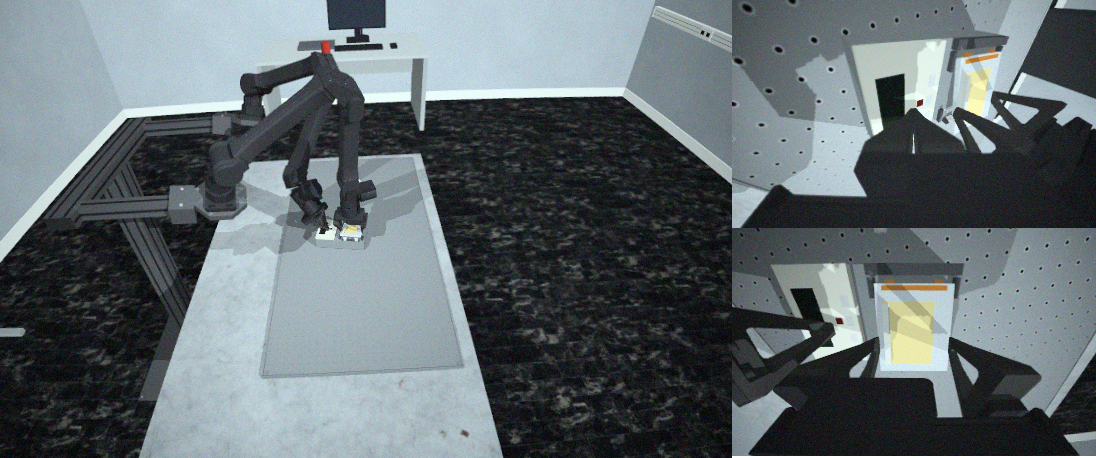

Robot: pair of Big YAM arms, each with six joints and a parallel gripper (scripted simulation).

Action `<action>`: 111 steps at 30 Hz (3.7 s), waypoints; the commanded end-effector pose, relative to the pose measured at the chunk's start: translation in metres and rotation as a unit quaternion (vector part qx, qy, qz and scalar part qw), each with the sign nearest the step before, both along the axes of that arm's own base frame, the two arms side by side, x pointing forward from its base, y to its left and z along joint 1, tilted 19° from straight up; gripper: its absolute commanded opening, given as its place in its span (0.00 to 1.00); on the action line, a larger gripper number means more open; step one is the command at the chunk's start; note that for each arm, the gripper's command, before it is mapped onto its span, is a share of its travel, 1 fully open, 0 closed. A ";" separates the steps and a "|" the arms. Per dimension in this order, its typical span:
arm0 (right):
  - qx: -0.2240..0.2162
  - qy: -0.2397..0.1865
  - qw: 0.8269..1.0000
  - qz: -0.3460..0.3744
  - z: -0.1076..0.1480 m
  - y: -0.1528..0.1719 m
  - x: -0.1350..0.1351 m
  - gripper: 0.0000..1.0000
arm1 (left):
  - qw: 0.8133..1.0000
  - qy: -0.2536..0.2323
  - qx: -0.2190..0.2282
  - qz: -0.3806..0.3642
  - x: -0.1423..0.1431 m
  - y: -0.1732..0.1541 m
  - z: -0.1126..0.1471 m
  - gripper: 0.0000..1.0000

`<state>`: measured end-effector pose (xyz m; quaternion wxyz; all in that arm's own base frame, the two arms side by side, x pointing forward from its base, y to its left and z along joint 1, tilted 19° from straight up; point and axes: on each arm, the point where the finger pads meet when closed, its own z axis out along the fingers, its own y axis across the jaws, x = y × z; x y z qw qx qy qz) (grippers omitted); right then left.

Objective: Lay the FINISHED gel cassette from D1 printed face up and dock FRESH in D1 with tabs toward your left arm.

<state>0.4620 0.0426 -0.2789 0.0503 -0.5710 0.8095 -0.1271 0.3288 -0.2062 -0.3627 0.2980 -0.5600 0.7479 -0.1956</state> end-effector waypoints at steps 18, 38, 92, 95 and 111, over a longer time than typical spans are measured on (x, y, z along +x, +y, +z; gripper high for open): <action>0.000 -0.001 1.000 0.000 -0.006 0.003 0.004 0.00 | 0.997 0.054 0.045 0.021 -0.029 0.049 -0.056 0.00; 0.000 -0.001 1.000 0.000 -0.006 0.005 0.005 0.00 | 0.997 0.054 0.045 0.021 -0.029 0.049 -0.056 0.00; 0.000 -0.001 1.000 0.000 -0.008 0.012 0.008 0.00 | 0.997 0.054 0.045 0.021 -0.029 0.049 -0.056 0.00; 0.000 -0.001 1.000 0.000 -0.008 0.013 0.009 0.00 | 0.997 0.054 0.045 0.021 -0.029 0.049 -0.056 0.00; 0.000 -0.001 1.000 0.000 -0.008 0.015 0.009 0.00 | 0.997 0.054 0.045 0.021 -0.029 0.049 -0.056 0.00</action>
